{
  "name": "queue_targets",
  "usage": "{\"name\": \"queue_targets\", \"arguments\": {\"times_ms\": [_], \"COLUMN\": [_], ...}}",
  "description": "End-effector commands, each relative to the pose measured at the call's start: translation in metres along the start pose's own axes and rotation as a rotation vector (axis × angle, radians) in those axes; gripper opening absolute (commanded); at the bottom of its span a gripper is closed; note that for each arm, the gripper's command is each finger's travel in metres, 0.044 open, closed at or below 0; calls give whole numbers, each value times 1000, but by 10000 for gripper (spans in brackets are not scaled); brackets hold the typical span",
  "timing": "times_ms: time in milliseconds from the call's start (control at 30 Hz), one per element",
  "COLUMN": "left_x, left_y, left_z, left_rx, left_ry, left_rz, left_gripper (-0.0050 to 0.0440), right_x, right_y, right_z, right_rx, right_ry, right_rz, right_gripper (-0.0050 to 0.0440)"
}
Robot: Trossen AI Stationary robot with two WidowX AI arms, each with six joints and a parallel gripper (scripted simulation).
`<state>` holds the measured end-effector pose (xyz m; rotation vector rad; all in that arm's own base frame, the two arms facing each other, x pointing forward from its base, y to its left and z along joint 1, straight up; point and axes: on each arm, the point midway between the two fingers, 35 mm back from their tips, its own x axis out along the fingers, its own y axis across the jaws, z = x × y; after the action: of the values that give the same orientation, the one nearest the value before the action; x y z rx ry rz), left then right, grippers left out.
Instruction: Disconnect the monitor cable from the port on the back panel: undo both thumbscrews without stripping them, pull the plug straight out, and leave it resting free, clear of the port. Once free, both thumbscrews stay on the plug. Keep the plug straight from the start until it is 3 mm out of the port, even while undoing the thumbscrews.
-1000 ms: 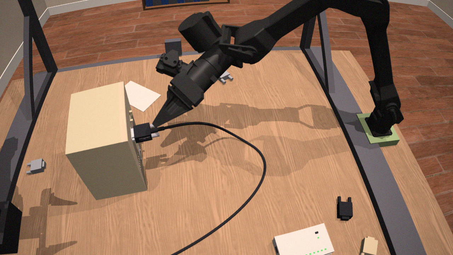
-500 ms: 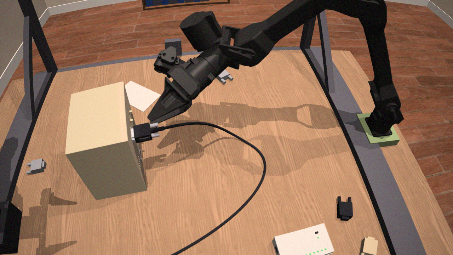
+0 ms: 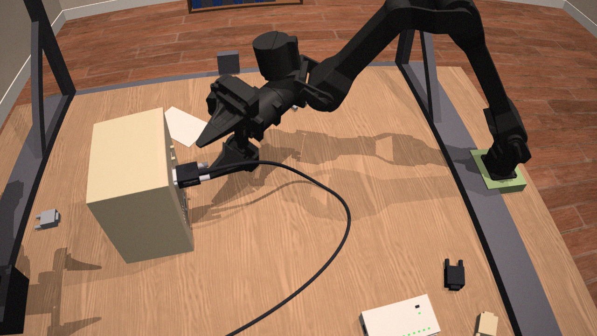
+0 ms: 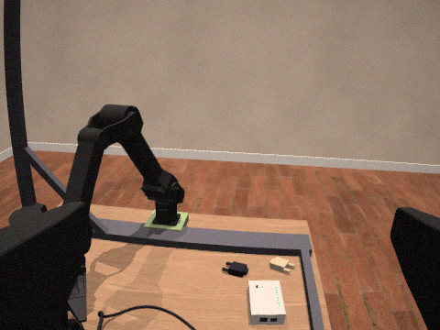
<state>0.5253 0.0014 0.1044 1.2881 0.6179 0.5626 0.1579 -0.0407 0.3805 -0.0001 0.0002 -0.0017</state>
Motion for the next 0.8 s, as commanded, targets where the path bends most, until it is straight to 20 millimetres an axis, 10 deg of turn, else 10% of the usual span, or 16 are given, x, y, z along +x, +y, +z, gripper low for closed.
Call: {"name": "queue_targets", "arguments": {"times_ms": [0,367,767], "left_x": [-1,-1,-1], "left_y": [8,8,8], "left_z": [2,2,2], "left_rx": [-1,-1,-1], "left_ry": [3,3,3], "left_rz": [21,21,21], "left_gripper": [416,152,0], "right_x": [0,0,0], "right_y": [1,1,1], "right_z": [3,3,3], "right_rx": [-5,-5,-5], "right_ry": [-1,-1,-1], "right_rz": [2,2,2], "right_gripper": [440,440,440]}}
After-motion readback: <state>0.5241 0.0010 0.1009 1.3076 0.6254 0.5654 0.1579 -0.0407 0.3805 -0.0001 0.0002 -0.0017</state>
